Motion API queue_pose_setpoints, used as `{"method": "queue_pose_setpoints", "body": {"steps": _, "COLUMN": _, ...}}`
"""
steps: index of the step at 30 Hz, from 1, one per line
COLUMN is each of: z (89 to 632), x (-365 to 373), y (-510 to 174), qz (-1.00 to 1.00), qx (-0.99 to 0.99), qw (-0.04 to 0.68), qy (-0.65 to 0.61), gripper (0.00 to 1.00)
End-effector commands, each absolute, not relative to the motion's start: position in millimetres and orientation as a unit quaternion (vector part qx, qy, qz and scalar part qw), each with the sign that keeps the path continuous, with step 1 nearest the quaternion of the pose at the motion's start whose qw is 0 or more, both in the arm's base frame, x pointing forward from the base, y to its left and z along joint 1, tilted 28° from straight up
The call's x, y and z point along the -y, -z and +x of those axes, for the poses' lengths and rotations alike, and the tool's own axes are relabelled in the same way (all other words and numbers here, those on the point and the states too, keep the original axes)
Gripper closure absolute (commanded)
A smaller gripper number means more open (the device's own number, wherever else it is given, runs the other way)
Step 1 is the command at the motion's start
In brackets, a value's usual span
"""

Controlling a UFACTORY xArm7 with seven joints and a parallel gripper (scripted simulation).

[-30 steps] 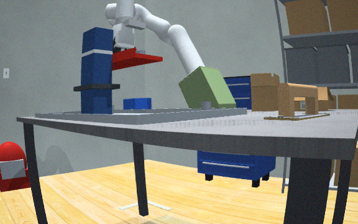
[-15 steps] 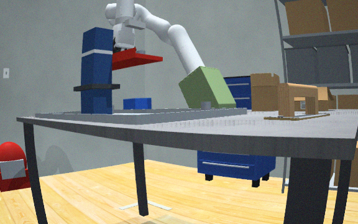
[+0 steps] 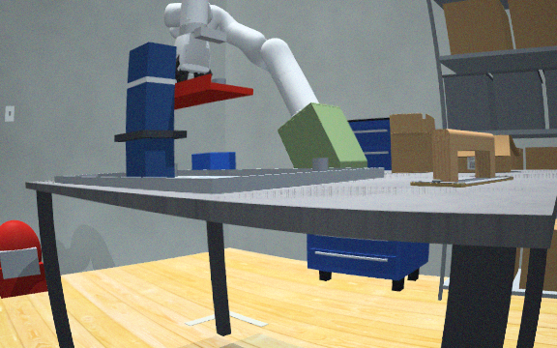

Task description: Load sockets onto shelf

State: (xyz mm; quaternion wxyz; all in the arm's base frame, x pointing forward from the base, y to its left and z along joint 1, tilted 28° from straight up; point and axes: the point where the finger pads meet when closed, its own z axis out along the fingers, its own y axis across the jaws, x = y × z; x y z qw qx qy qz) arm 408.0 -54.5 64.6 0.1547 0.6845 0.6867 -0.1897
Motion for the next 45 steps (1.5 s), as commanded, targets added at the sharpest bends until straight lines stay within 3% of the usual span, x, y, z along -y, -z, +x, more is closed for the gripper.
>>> {"method": "queue_pose_setpoints", "body": {"steps": 1, "z": 410, "x": 48, "y": -75, "qz": 0.684, "qx": -0.687, "qw": 0.156, "qy": 0.188, "gripper": 0.53}}
{"method": "queue_pose_setpoints", "body": {"steps": 43, "z": 412, "x": 23, "y": -122, "qz": 0.684, "qx": -0.687, "qw": 0.156, "qy": 0.188, "gripper": 0.53}}
{"method": "queue_pose_setpoints", "body": {"steps": 44, "z": 412, "x": 23, "y": -122, "qz": 0.684, "qx": -0.687, "qw": 0.156, "qy": 0.188, "gripper": 0.00}}
{"method": "queue_pose_setpoints", "body": {"steps": 45, "z": 409, "x": 21, "y": -122, "qz": 0.684, "qx": -0.688, "qw": 0.155, "qy": 0.188, "gripper": 0.00}}
